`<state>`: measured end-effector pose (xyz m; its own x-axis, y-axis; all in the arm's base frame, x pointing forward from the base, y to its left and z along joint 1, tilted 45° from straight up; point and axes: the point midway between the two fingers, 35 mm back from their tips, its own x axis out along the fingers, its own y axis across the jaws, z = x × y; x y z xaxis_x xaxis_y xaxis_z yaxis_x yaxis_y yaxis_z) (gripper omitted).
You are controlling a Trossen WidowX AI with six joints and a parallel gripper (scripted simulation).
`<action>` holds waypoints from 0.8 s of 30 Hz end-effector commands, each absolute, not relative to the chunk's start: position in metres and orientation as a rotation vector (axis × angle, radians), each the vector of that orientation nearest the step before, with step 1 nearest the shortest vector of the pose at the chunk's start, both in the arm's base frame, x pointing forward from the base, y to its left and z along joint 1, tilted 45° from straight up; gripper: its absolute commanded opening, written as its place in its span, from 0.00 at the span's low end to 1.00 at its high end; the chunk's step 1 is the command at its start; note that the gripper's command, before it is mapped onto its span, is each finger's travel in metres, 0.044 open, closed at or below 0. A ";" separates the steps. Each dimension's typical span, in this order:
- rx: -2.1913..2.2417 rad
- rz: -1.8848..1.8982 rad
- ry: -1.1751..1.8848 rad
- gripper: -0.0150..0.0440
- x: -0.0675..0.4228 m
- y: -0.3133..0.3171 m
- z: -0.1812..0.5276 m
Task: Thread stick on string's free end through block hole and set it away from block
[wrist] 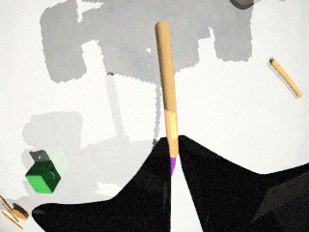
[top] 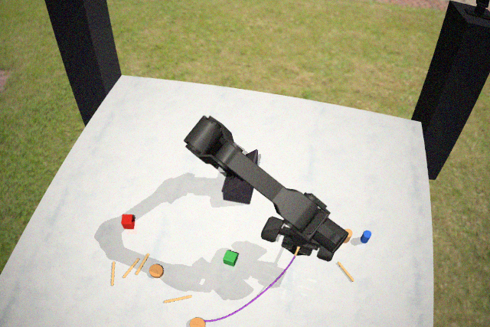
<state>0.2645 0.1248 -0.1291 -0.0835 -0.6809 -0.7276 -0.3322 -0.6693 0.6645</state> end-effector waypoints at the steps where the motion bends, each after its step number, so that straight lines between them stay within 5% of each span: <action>1: 1.915 -1.819 -1.106 0.25 0.264 0.125 -0.129; 9: 1.929 -1.814 -1.134 0.25 0.265 0.124 -0.129; 24: 2.197 -1.616 -1.769 0.25 0.276 0.121 -0.125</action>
